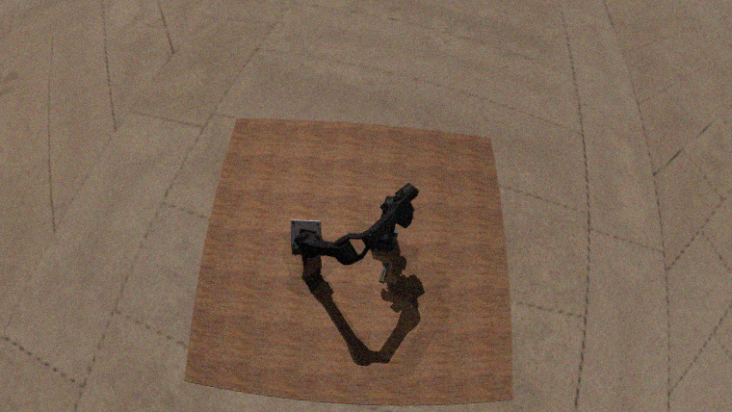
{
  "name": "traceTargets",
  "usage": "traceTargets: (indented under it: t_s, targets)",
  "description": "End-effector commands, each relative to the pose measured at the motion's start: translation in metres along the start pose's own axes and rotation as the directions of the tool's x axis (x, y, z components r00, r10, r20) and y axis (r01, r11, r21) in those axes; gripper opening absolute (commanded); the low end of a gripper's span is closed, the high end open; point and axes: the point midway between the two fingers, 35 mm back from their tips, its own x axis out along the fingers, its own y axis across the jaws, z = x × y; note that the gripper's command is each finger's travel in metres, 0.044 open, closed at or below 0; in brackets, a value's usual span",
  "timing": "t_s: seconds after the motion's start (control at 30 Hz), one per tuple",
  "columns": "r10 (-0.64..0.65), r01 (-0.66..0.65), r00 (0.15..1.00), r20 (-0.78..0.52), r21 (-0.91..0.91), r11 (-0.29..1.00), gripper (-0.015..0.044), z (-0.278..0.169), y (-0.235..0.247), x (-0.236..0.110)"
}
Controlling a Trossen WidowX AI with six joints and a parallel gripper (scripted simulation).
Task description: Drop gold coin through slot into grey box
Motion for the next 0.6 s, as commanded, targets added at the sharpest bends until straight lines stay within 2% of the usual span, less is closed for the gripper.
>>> traceTargets:
  t_s: [0.0,0.57]
  targets:
    - [0.003,-0.003,1.0,-0.003,0.004,1.0,0.0,-0.0023,0.0031,-0.0016]
    - [0.0,0.0,1.0,0.0,-0.004,1.0,0.0,-0.0002,0.0019,0.0041]
